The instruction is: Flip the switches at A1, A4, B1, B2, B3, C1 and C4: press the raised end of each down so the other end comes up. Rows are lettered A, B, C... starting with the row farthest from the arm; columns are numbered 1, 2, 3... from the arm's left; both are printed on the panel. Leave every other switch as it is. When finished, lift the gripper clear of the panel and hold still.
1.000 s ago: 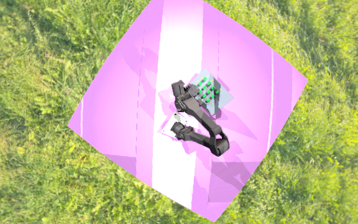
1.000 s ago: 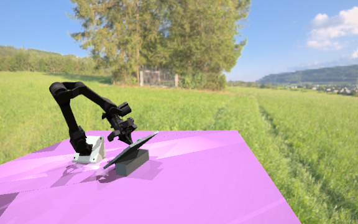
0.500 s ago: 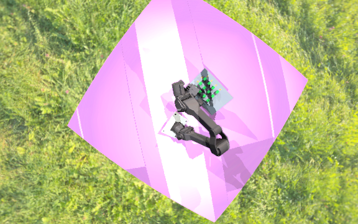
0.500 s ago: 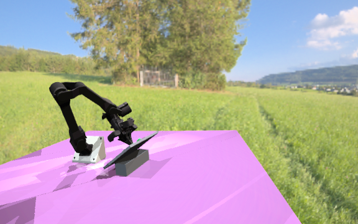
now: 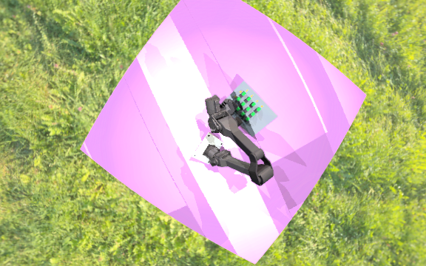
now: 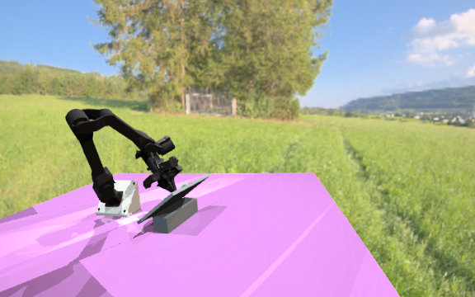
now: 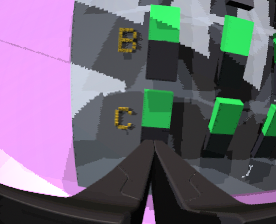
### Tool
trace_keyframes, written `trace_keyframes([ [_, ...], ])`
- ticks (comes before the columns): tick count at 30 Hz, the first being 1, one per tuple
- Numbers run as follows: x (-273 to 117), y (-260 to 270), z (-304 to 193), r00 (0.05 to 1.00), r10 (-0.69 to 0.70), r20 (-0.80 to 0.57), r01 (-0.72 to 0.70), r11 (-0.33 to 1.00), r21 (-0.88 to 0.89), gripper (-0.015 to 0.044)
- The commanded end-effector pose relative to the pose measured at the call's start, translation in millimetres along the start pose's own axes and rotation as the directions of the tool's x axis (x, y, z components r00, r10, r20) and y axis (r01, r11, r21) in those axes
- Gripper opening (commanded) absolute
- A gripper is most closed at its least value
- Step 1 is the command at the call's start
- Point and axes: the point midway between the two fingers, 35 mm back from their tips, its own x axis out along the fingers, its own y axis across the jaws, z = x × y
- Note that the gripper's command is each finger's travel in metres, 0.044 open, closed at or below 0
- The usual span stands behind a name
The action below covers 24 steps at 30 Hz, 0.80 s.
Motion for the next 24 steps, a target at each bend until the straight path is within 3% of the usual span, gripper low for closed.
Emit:
trace_keyframes([
  [1, 0, 0, 1, 1.0, -0.002, 0.005, 0.002, 1.0, 0.001, 0.0],
  [15, 0, 0, 0, 1.0, 0.002, 0.0, -0.002, 1.0, 0.001, 0.0],
  [21, -55, 2, 2, 1.0, 0.007, -0.023, -0.007, 1.0, -0.002, 0.0],
  [24, -63, 0, 3, 1.0, 0.001, -0.023, -0.001, 1.0, 0.0, 0.0],
])
